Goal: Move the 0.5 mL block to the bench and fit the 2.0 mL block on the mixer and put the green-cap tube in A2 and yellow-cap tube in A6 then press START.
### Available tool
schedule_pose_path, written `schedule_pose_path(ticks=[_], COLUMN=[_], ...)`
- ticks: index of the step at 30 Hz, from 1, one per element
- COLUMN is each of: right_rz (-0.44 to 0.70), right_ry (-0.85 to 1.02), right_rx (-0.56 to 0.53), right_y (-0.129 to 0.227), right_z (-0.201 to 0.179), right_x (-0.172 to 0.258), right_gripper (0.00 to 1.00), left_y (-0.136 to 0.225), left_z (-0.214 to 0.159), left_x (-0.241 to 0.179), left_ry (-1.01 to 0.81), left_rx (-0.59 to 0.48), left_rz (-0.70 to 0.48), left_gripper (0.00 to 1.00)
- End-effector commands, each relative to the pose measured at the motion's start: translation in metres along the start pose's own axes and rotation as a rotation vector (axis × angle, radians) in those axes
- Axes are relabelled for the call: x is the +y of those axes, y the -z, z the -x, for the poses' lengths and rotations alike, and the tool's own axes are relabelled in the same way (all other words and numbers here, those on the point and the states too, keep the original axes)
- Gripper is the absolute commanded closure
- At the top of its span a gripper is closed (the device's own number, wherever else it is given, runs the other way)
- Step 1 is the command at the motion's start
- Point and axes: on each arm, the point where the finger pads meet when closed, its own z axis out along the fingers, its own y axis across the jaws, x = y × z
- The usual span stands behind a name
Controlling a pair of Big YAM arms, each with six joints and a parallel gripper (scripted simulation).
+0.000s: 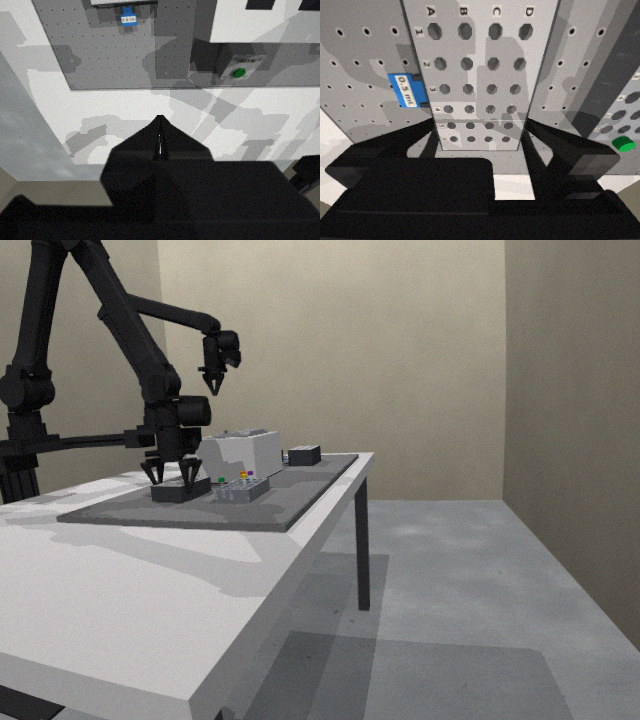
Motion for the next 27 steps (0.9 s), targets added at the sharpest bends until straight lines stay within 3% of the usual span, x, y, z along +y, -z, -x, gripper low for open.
schedule_pose_path(ticks=[1,11,27], right_rz=[-0.056,-0.118,-0.098], right_ry=[-0.008,-0.019,-0.004], right_rx=[-0.022,-0.035,-0.045], right_y=[0.024,0.032,0.026], right_z=[0.003,0.004,0.004], right_x=[-0.018,-0.043,-0.036], right_gripper=[1.0,1.0,1.0], left_y=[0.023,0.026,0.021], left_z=[0.022,0.025,0.02], left_x=[0.002,0.002,0.002], left_ry=[-0.007,-0.007,-0.007], left_rx=[-0.06,-0.067,-0.053], left_rz=[0.007,0.008,0.005], left_gripper=[1.0,1.0,1.0])
